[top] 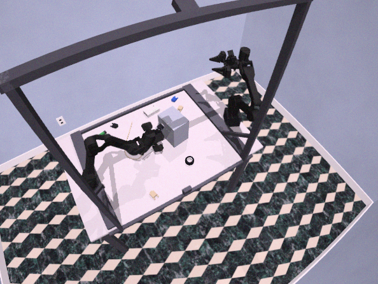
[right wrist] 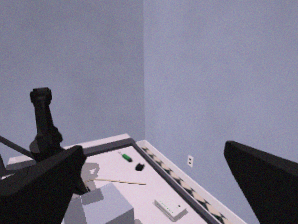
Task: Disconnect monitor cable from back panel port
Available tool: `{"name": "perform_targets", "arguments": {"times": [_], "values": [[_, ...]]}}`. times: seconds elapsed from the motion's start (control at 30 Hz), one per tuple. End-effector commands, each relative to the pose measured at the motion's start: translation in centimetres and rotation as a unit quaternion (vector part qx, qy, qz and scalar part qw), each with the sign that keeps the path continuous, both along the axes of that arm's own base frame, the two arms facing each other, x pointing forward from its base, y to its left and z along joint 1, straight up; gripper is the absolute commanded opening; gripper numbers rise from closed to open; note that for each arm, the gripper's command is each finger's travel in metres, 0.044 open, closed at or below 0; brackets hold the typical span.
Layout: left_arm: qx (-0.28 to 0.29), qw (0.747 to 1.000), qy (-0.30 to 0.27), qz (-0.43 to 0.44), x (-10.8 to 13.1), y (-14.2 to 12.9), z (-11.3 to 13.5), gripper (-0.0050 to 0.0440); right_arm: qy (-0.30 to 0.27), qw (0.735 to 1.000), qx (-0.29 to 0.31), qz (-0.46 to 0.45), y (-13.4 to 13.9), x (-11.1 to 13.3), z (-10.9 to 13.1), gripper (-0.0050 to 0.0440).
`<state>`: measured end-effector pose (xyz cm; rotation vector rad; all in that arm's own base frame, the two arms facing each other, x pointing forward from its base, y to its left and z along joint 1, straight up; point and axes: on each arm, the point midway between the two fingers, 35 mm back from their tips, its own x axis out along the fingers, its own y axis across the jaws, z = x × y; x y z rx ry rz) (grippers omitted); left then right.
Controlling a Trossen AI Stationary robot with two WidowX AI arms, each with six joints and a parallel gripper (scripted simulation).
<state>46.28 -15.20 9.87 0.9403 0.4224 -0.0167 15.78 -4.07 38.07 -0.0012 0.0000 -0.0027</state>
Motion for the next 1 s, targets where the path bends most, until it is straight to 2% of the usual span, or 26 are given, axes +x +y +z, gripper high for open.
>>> {"name": "perform_targets", "arguments": {"times": [0.0,0.07,0.2,0.4,0.47,0.87,0.97], "values": [[-0.02,1.0,-0.006,0.001,0.14,-0.02,1.13,0.0,-0.001,1.0,-0.002,0.001,0.13,-0.03,0.27,0.044],[-0.045,0.999,0.002,0.001,0.17,0.05,1.22,0.0,-0.001,1.0,-0.002,0.001,0.13,-0.03,0.27,0.044],[-0.049,0.999,0.004,0.001,0.17,0.06,1.24,0.0,-0.001,1.0,-0.002,0.001,0.13,-0.03,0.27,0.044],[-0.049,0.999,0.004,0.001,0.17,0.06,1.24,0.0144,-0.001,1.0,-0.002,0.001,0.13,-0.03,0.27,0.044],[-0.049,0.999,0.004,0.001,0.17,0.06,1.24,0.0144,-0.001,1.0,-0.002,0.001,0.13,-0.03,0.27,0.044],[-0.049,0.999,0.004,0.001,0.17,0.06,1.24,0.0432,-0.001,1.0,-0.002,0.001,0.13,-0.03,0.27,0.044],[-0.049,0.999,0.004,0.001,0.17,0.06,1.24,0.044,-0.001,1.0,-0.002,0.001,0.13,-0.03,0.27,0.044]]}}
